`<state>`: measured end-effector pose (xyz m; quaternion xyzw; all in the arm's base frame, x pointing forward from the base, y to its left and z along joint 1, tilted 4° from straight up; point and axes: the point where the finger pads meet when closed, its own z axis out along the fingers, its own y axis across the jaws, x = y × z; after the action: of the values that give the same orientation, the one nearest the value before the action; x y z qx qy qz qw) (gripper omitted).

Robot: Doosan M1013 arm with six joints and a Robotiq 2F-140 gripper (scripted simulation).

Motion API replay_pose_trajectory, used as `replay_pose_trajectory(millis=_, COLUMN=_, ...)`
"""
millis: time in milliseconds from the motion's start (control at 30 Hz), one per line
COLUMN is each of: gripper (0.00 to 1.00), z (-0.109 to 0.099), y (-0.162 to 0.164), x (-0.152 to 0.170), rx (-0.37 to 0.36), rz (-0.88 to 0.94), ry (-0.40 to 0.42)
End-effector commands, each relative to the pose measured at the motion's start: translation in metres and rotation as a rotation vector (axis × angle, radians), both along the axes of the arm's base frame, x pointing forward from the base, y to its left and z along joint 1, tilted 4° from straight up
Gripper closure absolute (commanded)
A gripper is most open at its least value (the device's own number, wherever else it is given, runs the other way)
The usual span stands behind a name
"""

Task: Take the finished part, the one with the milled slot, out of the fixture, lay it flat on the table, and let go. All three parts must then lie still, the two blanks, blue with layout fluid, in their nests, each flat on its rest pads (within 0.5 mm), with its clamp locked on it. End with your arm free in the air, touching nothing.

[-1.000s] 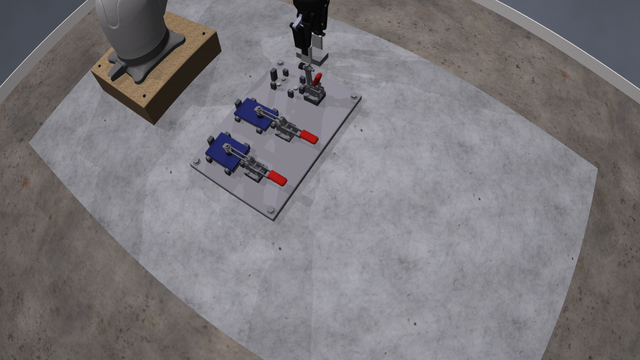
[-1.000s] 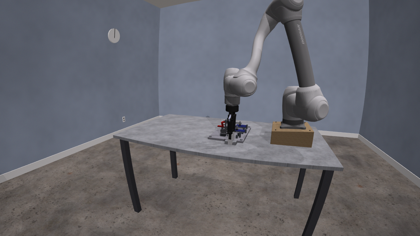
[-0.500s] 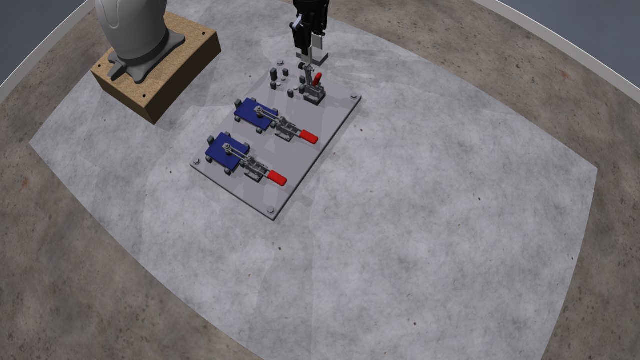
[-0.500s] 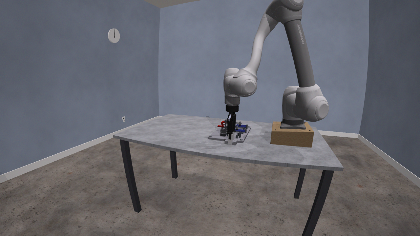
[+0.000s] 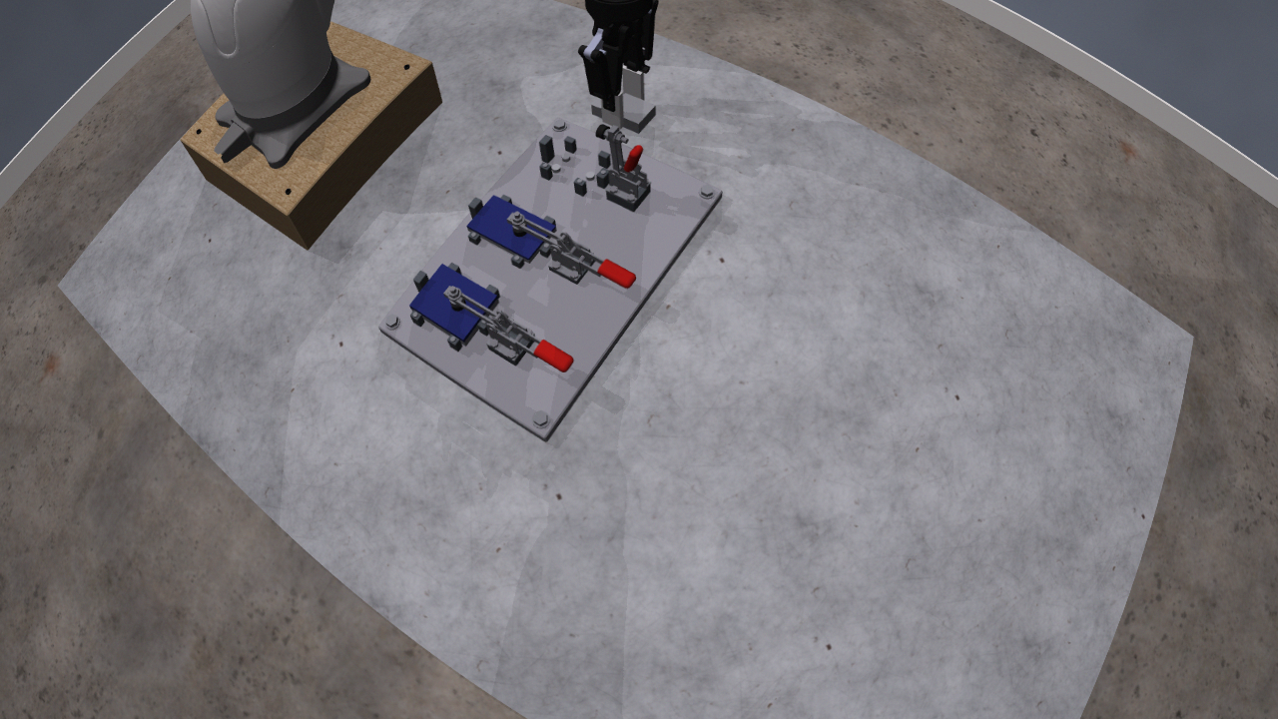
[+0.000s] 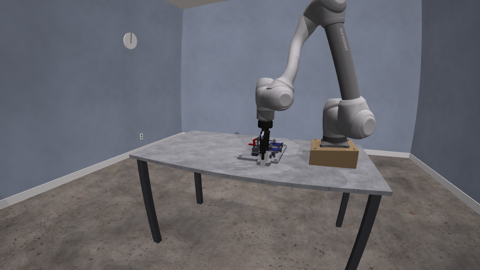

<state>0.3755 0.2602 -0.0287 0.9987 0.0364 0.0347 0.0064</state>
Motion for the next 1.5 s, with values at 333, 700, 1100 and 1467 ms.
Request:
replay_pose_trajectory(millis=333, gripper=1.00, z=-0.0057, y=-0.0021, x=0.0010, rx=-0.003, rz=0.000, ry=-0.002)
replay_pose_trajectory(millis=700, gripper=1.00, z=-0.0079, y=-0.0020, x=0.0012, rx=-0.003, rz=0.000, ry=-0.001)
replay_pose_trajectory(millis=1100, gripper=1.00, z=-0.0081, y=-0.0020, x=0.0012, rx=-0.003, rz=0.000, ry=-0.001)
replay_pose_trajectory(millis=1467, gripper=1.00, z=-0.0081, y=-0.0020, x=0.0012, rx=-0.003, rz=0.000, ry=-0.002)
